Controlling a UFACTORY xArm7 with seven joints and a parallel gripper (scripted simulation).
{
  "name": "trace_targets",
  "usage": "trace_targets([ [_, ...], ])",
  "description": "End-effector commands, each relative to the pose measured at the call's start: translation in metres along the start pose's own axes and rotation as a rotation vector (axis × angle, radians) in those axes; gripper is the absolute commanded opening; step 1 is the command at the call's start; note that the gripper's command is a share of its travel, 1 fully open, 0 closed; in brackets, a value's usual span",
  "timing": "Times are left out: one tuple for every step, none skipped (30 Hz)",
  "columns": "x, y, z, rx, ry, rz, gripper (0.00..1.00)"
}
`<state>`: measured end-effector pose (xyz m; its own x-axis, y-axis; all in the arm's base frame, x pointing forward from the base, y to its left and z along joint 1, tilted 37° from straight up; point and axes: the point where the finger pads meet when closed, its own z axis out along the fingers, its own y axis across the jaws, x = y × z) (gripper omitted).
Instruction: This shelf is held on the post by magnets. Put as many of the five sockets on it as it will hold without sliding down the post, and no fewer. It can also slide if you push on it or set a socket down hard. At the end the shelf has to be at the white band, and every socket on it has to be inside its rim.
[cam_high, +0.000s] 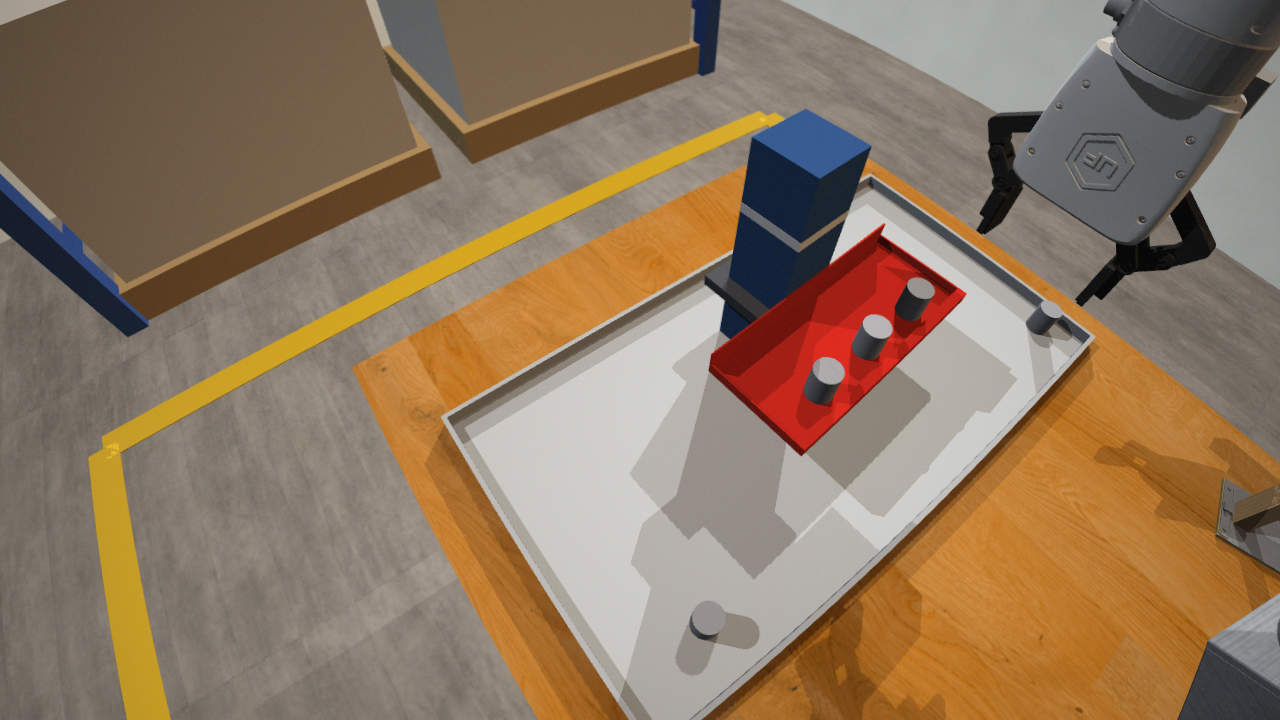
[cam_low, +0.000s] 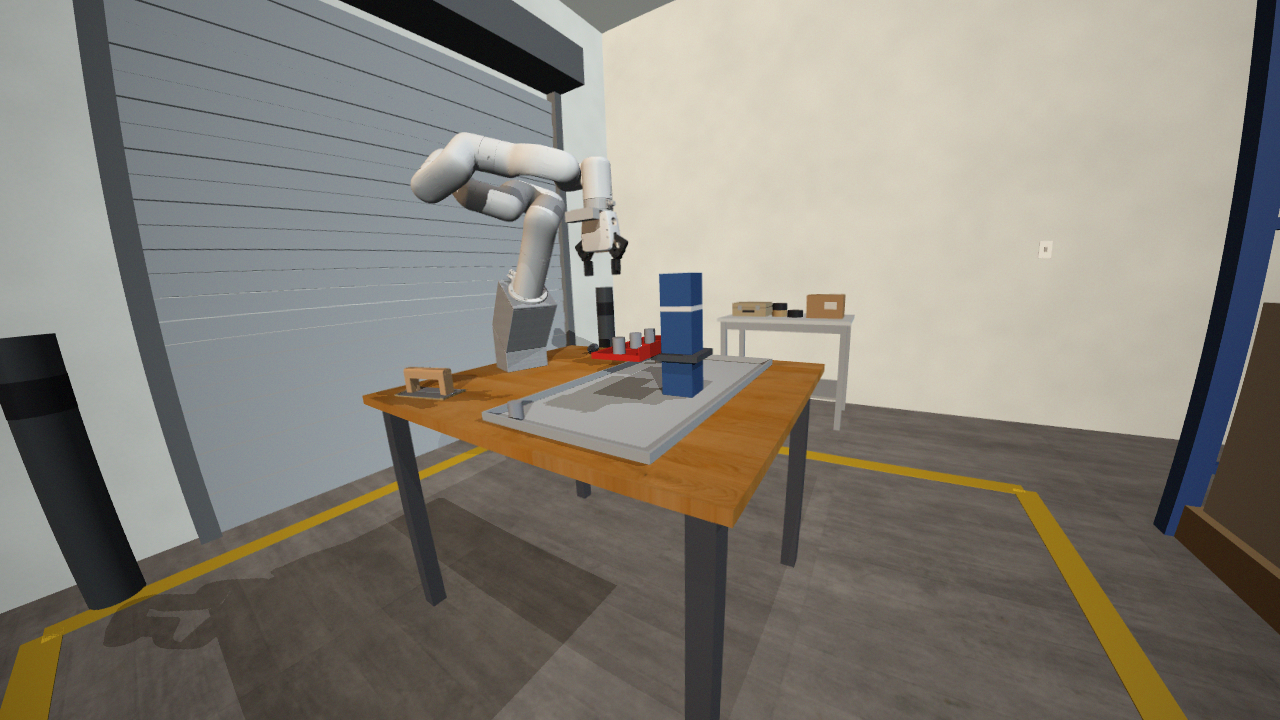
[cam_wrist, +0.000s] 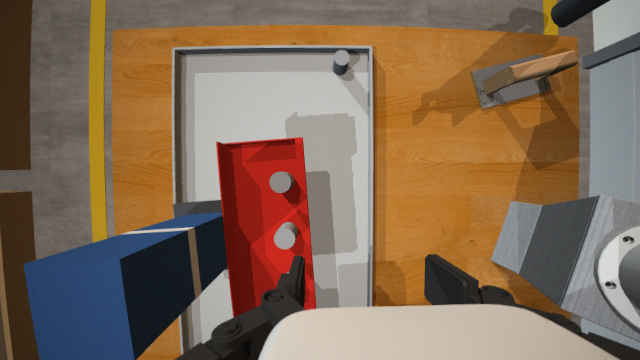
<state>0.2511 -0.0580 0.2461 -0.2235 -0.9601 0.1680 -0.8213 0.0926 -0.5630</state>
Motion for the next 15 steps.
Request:
trace_targets([
  [-0.011,0.04,-0.009,0.014,0.011,-0.059,1.0],
  [-0.011,0.04,-0.009,0.014,0.011,-0.059,1.0],
  [-0.012,0.047,-0.006,0.011,0.019,-0.07,1.0],
  [-0.013,0.051,-0.004,0.009,0.023,-0.076,1.0],
  [-0.013,0.053,-0.003,0.008,0.025,-0.079,1.0],
  [-0.013,0.053,-0.003,0.008,0.026,-0.079,1.0],
  [-0.013,0.053,-0.003,0.008,0.026,-0.079,1.0],
  [-0.013,0.053,-0.003,0.007,0.027,-0.08,1.0],
  [-0.013,0.053,-0.003,0.006,0.029,-0.081,1.0],
  [-0.012,0.053,-0.004,0.004,0.034,-0.084,1.0],
  [-0.01,0.053,-0.004,0.0,0.041,-0.088,1.0],
  [-0.009,0.054,-0.005,-0.005,0.051,-0.094,1.0],
  [-0.006,0.054,-0.006,-0.011,0.064,-0.102,1.0],
  [-0.003,0.054,-0.008,-0.02,0.082,-0.112,1.0],
  [0.0,0.054,-0.01,-0.029,0.102,-0.125,1.0],
])
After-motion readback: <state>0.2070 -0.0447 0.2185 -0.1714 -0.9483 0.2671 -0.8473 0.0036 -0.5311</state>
